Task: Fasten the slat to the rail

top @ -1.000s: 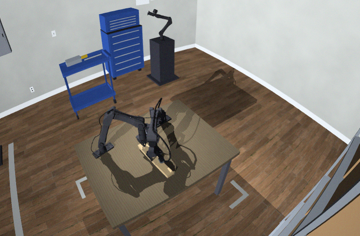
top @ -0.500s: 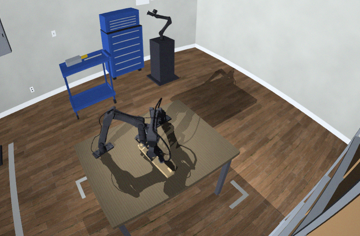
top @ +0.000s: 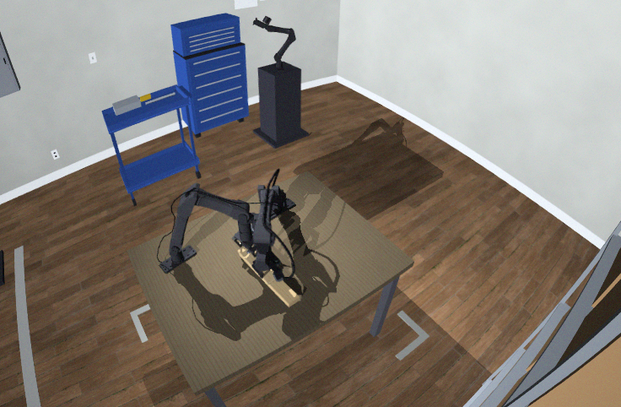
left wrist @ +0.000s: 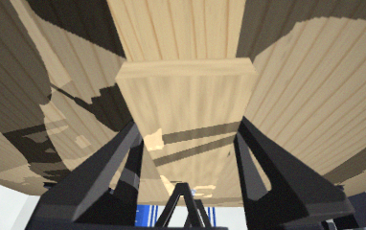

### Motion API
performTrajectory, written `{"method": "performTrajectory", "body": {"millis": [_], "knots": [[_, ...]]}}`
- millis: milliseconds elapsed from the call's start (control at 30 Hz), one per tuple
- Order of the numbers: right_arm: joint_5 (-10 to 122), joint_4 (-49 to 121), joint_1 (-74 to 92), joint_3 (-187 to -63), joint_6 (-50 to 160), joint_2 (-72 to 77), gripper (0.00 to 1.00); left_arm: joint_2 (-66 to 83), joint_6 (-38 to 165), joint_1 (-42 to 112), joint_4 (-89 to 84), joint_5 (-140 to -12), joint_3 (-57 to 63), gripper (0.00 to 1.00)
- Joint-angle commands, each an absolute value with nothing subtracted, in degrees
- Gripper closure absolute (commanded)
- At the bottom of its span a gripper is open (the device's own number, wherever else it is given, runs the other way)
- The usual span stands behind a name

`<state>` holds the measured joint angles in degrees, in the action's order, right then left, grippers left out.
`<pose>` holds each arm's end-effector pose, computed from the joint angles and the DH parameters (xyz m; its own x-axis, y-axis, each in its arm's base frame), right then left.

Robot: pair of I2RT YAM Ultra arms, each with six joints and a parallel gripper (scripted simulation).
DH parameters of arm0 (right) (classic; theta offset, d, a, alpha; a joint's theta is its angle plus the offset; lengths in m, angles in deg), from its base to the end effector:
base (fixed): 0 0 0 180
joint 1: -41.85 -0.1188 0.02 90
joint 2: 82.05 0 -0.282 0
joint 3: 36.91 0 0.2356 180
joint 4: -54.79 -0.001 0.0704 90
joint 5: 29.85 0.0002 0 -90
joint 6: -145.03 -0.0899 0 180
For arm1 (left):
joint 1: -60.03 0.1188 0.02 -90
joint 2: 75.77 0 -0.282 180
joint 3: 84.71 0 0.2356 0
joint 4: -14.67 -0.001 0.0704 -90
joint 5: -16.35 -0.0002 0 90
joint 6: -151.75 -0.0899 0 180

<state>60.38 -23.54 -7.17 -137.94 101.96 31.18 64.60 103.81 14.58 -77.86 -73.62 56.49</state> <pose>0.2355 0.2721 0.1679 0.1037 -0.9946 0.0092 -0.9946 -0.1037 0.0040 0.3289 -0.3326 0.1419 -0.9980 0.0589 0.0217 0.0593 0.9980 0.0203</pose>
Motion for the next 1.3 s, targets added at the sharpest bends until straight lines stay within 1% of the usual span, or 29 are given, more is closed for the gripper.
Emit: {"method": "performTrajectory", "body": {"millis": [0, 33, 100, 133, 533, 1267], "knots": [[60.4, -23.5, -7.2, -138.2, 102.0, 30.8, 0.0, 64.1, 103.8, 14.6, -77.8, -73.6, 56.7, 0.28], [60.4, -23.5, -7.2, -138.2, 102.0, 30.8, 0.0, 64.1, 103.8, 14.6, -77.8, -73.6, 56.7, 0.28], [60.4, -23.5, -7.2, -138.2, 102.0, 30.8, 0.0, 64.1, 103.8, 14.6, -77.8, -73.6, 56.7, 0.05], [60.3, -25.0, -7.1, -139.2, 102.0, 30.3, 0.0, 64.1, 103.8, 14.6, -77.8, -73.6, 56.7, 0.0], [60.4, -23.5, -7.2, -138.2, 102.0, 30.8, 0.0, 64.1, 103.8, 14.6, -77.8, -73.6, 56.7, 0.0], [60.4, -23.5, -7.2, -138.2, 102.0, 30.8, 0.0, 63.3, 103.8, 14.6, -82.2, -73.7, 61.3, 0.0]]}}
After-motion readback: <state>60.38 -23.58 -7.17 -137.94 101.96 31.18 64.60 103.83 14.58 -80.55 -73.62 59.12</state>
